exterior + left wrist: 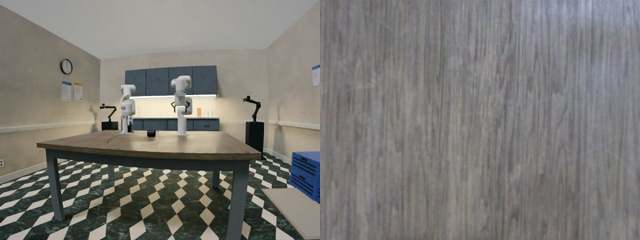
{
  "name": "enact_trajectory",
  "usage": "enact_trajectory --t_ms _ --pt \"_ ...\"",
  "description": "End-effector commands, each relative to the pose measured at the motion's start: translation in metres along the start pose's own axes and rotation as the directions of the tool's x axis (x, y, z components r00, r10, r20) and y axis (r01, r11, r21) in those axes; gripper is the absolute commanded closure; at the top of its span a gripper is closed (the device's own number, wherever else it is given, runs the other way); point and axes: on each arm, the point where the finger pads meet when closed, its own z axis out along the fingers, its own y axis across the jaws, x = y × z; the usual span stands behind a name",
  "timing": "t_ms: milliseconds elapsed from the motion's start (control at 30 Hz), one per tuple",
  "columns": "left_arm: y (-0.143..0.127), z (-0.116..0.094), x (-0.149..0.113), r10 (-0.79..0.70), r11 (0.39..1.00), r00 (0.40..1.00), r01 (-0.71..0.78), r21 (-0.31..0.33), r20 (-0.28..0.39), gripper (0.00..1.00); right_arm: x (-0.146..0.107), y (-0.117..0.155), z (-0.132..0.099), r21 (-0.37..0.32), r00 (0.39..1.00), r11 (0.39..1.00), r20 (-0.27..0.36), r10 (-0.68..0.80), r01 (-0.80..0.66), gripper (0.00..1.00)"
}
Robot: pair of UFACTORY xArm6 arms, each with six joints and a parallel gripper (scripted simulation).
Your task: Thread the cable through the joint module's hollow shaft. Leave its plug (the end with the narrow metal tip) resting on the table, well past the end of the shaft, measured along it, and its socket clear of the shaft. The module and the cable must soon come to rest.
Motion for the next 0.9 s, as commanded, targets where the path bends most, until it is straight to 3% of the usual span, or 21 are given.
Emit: enact_trajectory --t_ms 0,267,867 --pt "-0.001 -0.007 0.004 0.0 1.0 1.0 0.0 -0.004 -0.021 0.0 -0.005 -0.009 -0.004 0.019 0.999 0.999 -0.01 0.036 -0.036 1.0" --pt "-0.001 -0.007 0.004 0.0 1.0 1.0 0.0 -0.004 -0.021 0.0 -0.026 -0.017 -0.002 0.021 0.989 0.989 -0.005 0.148 -0.148 1.0" --pt "-0.001 -0.007 0.004 0.0 1.0 1.0 0.0 -0.004 -0.021 0.0 -0.049 -0.024 0.001 0.022 0.96 0.96 -0.001 0.28 -0.28 1.0"
